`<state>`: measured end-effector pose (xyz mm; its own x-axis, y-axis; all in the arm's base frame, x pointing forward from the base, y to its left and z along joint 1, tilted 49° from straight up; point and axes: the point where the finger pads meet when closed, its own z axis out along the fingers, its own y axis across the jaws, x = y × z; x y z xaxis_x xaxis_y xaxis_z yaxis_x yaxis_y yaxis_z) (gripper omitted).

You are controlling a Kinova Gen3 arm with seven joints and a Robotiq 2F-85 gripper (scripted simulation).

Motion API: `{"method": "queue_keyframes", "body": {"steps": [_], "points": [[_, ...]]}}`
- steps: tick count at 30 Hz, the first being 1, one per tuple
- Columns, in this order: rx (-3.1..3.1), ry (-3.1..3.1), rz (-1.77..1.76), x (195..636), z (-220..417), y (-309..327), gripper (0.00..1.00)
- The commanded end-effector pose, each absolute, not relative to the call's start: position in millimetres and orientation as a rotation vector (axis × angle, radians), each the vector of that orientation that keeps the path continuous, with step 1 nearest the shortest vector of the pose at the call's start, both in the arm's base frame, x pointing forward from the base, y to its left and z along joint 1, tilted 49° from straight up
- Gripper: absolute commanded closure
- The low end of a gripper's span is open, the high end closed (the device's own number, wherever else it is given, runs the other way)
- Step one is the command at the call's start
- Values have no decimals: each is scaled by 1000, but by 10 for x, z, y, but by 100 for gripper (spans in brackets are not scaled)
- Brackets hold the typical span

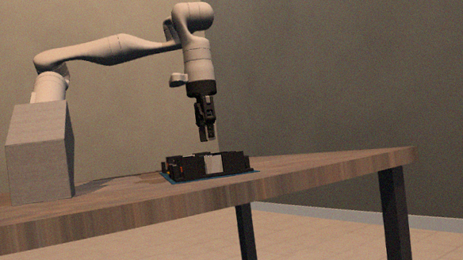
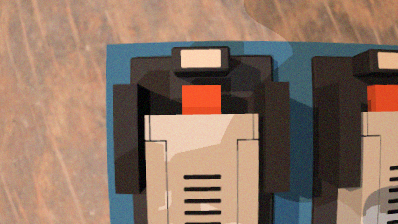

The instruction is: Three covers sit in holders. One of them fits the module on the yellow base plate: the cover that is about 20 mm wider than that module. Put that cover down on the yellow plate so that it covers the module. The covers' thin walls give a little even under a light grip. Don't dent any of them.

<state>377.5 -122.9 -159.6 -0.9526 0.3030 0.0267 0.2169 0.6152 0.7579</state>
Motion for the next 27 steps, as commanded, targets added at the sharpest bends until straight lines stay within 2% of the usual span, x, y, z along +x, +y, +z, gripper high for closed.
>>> {"method": "queue_keyframes", "body": {"steps": [1, 27], "points": [[441, 2728, 1257, 3776, -1592, -1239, 0], [441, 2728, 1257, 3811, -1696, -1123, 0]]}}
